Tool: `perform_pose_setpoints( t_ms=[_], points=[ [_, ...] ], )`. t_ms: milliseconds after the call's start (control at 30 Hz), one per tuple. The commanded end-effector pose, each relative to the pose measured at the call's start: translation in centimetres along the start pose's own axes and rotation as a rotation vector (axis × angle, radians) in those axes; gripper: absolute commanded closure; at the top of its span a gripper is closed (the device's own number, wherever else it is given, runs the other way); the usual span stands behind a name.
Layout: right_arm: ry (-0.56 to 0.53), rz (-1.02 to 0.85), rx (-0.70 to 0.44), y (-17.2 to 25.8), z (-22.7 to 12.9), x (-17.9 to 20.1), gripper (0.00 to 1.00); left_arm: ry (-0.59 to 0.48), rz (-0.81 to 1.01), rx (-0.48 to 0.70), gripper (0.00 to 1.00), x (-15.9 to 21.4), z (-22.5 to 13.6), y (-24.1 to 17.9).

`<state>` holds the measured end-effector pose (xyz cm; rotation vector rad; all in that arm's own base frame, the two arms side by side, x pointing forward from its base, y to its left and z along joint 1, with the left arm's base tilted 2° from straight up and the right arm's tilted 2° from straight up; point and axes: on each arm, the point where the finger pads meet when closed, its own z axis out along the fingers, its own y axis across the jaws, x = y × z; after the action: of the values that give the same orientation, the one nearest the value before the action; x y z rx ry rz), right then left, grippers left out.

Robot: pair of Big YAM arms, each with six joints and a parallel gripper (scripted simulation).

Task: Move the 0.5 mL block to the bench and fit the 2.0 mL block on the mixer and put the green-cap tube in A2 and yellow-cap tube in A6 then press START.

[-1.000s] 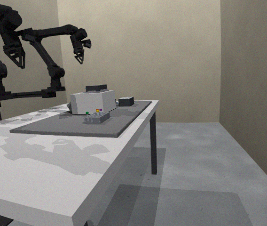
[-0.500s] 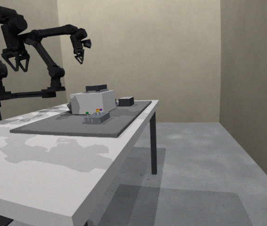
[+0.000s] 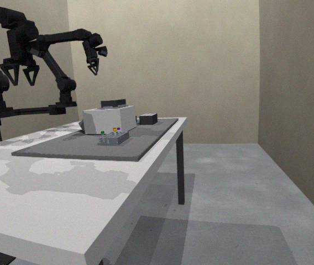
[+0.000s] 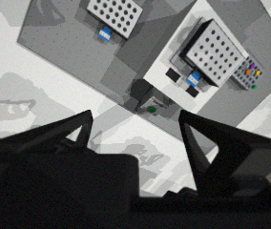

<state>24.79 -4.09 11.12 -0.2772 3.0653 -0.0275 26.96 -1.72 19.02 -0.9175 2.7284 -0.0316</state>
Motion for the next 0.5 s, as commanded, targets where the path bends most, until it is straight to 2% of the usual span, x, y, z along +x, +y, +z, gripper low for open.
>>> perform_pose_setpoints(
  t_ms=[0, 33, 67, 233, 333, 467],
  points=[
    [-0.002, 0.110, 0.018, -0.3, -1.8, -2.0, 0.00, -0.037, -0.015, 0.036, 0.00, -1.0, -1.3, -0.6],
    [0.005, 0.130, 0.022, -0.3, -1.8, -2.0, 0.00, -0.038, -0.015, 0.036, 0.00, -1.0, -1.3, -0.6],
    [0.012, 0.150, 0.026, -0.4, -1.8, -2.0, 0.00, -0.026, 0.015, 0.026, 1.00, -1.1, -0.6, -0.2],
    [0.056, 0.243, 0.041, -0.4, -1.7, -1.9, 0.00, 0.043, 0.128, -0.018, 1.00, -0.9, 3.1, 2.4],
    [0.055, 0.246, 0.043, -0.4, -1.8, -1.9, 0.00, 0.039, 0.148, -0.008, 1.00, -1.0, 2.9, 2.0],
    [0.045, 0.255, 0.046, -0.5, -2.1, -2.3, 0.00, 0.061, 0.218, -0.006, 1.00, -1.1, 4.4, 4.0]
  ],
)
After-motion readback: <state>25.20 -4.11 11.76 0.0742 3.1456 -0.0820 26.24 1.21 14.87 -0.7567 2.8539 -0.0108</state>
